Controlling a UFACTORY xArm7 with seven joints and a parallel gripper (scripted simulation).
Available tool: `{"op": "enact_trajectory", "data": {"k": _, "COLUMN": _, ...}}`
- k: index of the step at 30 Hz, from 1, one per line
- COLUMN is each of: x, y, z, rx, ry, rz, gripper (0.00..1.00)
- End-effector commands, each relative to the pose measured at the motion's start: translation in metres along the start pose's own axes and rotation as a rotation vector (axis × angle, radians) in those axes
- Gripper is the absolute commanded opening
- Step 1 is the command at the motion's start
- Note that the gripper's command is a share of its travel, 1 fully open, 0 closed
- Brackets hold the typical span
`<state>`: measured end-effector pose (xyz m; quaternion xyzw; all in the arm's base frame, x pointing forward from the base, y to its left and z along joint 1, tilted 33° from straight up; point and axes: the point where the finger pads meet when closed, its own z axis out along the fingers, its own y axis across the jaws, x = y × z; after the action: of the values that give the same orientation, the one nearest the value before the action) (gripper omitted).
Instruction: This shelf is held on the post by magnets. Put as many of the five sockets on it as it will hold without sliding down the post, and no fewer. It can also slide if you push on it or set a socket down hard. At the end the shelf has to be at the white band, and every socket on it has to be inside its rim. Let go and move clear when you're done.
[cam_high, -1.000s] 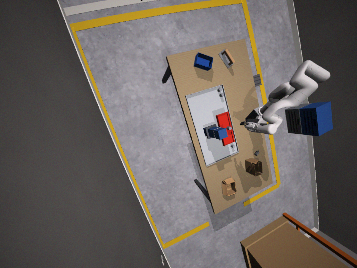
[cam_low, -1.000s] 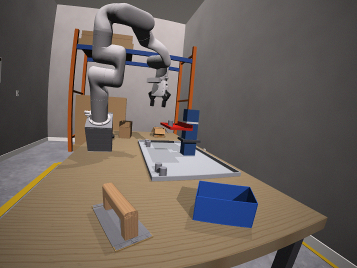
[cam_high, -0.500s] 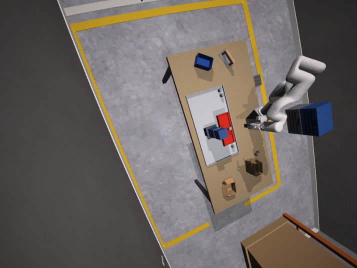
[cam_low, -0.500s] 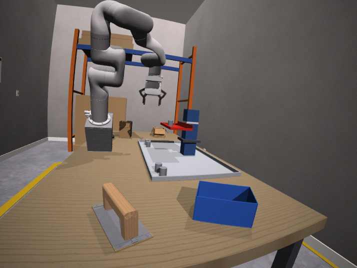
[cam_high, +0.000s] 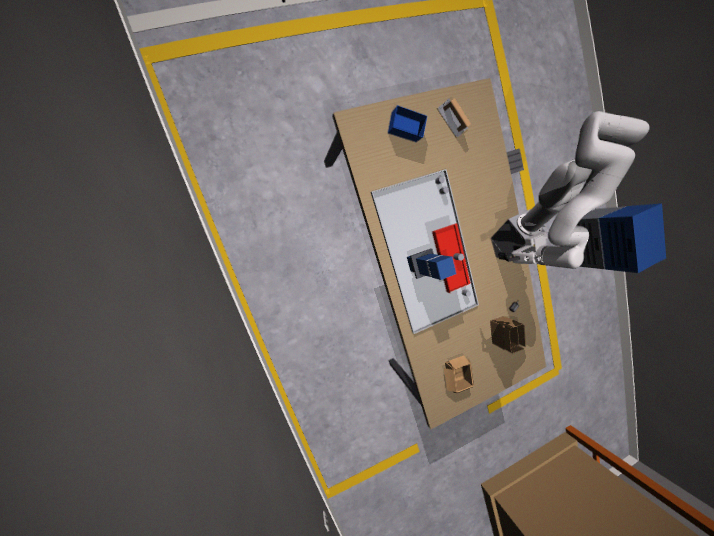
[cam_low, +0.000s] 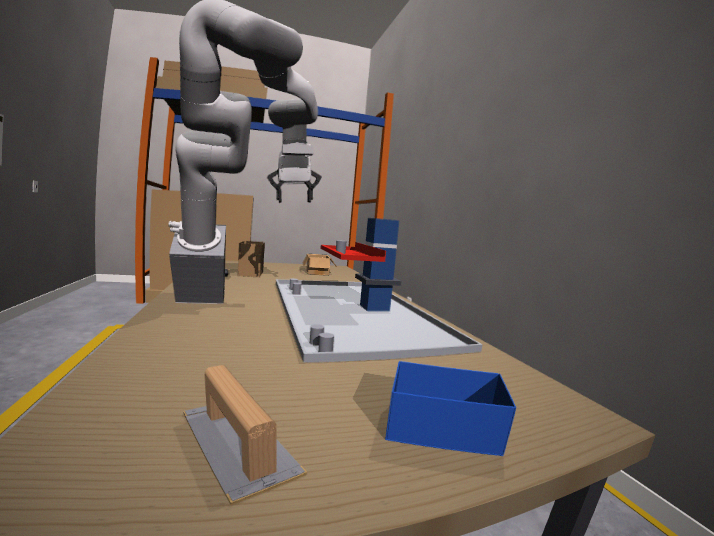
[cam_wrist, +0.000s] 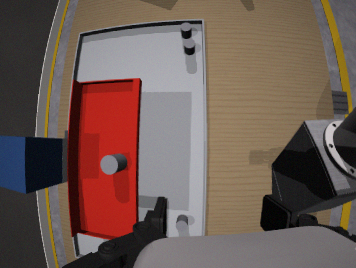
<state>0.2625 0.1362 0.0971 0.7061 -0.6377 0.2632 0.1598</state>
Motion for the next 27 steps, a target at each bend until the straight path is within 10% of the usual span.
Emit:
{"op": "enact_trajectory", "data": {"k": 1, "x": -0.017, "y": 0.020, "z": -0.030, "rx": 0.110, "ry": 0.033, "rz": 0.000, "gripper": 1.00}}
{"op": "enact_trajectory", "data": {"k": 15, "x": -0.046, "y": 0.115, "z": -0.134, "rx": 0.692, "ry": -0.046, "rz": 0.103, "gripper": 1.00}}
{"op": "enact_trajectory", "data": {"k": 27, "x": -0.046, "y": 0.130, "z": -0.148, "rx": 0.782, "ry": -0.095, "rz": 0.128, "gripper": 1.00}}
